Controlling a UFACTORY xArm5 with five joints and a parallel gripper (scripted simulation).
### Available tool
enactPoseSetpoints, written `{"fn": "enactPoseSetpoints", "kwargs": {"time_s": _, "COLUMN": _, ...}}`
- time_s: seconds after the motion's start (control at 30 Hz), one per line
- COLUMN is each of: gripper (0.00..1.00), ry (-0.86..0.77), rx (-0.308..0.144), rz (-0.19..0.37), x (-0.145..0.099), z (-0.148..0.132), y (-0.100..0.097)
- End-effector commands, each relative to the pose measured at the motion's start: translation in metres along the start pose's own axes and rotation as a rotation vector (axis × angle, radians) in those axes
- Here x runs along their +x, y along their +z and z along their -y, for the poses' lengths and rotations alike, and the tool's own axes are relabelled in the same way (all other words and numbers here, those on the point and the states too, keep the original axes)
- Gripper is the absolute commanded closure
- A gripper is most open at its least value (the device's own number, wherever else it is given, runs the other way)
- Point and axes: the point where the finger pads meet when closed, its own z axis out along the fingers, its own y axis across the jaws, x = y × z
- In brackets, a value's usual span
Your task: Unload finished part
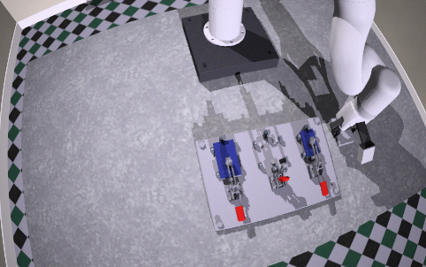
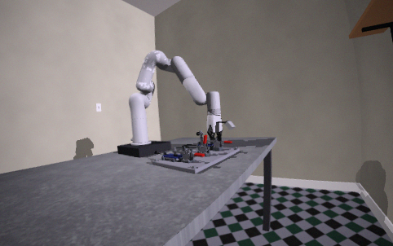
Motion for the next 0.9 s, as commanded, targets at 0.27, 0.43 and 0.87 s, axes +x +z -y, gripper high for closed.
{"fn": "enactPoseSetpoints", "kwargs": {"time_s": 0.27, "gripper": 1.0, "ry": 0.0, "rx": 0.002, "rz": -0.003, "x": 0.0013, "z": 0.001, "y": 0.008}}
{"fn": "enactPoseSetpoints", "kwargs": {"time_s": 0.43, "gripper": 1.0, "ry": 0.0, "rx": 0.002, "rz": -0.003, "x": 0.0013, "z": 0.001, "y": 0.0084}}
{"fn": "enactPoseSetpoints", "kwargs": {"time_s": 0.87, "gripper": 1.0, "ry": 0.0, "rx": 0.002, "rz": -0.003, "x": 0.0013, "z": 0.001, "y": 0.0085}}
